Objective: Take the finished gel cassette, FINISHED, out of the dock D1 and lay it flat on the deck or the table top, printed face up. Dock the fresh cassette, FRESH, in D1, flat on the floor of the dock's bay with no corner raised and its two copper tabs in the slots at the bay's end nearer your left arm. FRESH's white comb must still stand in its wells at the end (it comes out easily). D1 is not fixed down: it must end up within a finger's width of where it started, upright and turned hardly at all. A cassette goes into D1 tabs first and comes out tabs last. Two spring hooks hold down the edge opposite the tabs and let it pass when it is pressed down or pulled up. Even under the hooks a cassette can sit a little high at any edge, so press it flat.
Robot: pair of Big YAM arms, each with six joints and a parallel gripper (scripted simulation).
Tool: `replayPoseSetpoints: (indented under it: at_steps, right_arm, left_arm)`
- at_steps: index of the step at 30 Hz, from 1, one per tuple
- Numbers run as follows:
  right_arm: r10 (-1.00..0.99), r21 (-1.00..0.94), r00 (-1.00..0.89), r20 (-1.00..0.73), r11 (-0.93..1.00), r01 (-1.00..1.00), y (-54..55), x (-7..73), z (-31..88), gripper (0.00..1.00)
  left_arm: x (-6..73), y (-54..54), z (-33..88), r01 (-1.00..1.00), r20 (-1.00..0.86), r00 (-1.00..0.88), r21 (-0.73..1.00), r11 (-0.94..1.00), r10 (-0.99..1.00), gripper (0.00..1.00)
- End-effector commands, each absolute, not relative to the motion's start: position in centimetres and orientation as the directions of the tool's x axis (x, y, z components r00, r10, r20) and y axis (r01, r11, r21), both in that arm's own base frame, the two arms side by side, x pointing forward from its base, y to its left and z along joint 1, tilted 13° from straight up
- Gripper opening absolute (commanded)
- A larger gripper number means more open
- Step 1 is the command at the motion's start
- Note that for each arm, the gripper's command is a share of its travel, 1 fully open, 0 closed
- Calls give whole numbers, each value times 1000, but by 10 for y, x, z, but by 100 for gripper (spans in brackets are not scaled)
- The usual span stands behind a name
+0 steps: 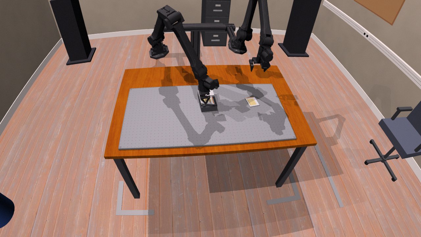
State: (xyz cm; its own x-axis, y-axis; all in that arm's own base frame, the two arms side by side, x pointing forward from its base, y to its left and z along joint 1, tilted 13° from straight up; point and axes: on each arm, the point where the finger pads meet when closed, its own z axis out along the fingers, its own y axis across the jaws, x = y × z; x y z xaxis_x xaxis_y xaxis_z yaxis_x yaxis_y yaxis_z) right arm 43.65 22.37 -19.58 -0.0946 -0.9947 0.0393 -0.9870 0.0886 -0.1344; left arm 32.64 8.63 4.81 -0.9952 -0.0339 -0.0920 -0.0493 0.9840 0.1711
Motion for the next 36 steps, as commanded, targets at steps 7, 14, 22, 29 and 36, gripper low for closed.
replayPoseSetpoints:
  at_steps: [7,14,22,29,36]
  right_arm:
    - [-996,-171,-93,11,90,-981,231,461,-194,0]
    - [-996,-170,-93,10,90,-981,231,461,-196,0]
    - [-996,-170,-93,10,90,-981,231,461,-197,0]
    - [-996,-170,-93,10,90,-981,231,461,-197,0]
    - [-996,-170,-93,9,90,-981,231,462,-200,0]
  left_arm:
    - [342,84,63,-54,-124,-992,176,983,-32,100]
    - [342,84,63,-54,-124,-992,176,983,-32,100]
    - [342,84,63,-54,-124,-992,176,983,-32,100]
    - [342,84,63,-54,-124,-992,176,983,-32,100]
    - [342,84,63,-54,-124,-992,176,983,-32,100]
